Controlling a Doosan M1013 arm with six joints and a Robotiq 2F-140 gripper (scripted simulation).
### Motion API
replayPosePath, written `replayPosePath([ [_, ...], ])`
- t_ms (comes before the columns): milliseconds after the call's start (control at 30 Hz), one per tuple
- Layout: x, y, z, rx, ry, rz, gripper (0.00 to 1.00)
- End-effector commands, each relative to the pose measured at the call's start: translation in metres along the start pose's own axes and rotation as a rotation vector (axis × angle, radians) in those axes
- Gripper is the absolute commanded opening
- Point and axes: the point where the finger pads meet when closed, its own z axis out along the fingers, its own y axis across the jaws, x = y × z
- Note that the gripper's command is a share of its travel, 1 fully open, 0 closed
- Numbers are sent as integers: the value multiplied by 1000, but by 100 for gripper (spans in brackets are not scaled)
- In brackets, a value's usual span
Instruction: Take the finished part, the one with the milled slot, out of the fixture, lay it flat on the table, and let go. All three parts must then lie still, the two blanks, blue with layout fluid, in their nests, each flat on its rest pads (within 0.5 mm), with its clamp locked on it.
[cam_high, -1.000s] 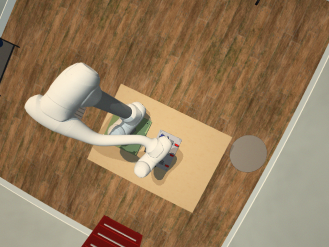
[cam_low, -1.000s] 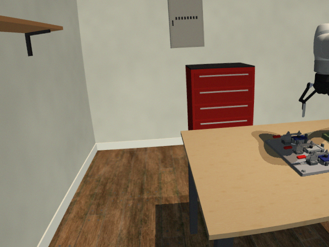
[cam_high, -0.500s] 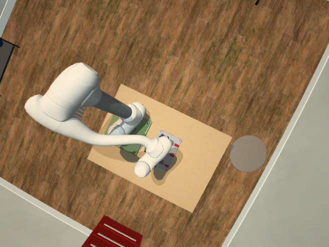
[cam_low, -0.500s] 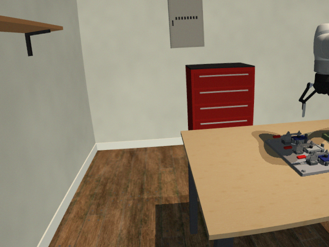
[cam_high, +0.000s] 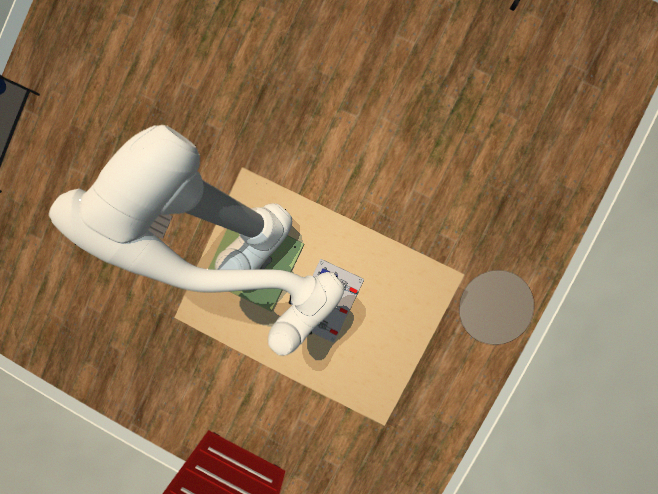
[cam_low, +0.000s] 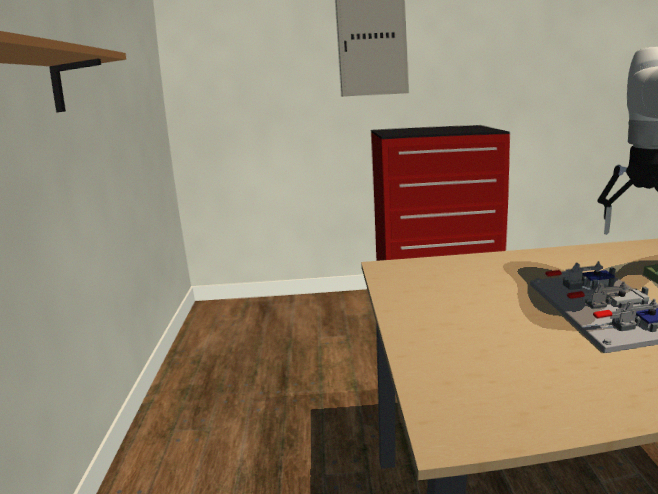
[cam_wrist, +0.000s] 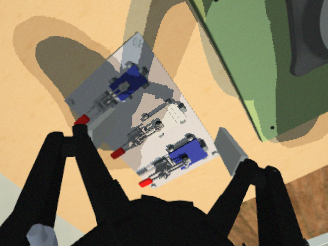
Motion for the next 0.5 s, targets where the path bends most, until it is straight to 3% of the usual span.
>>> replayPosePath([
  [0,0,0,0,0,0,0,100],
  [333,-3,0,-3,0,0,-138,100],
  [467,-7,0,-7,0,1,-344,100],
])
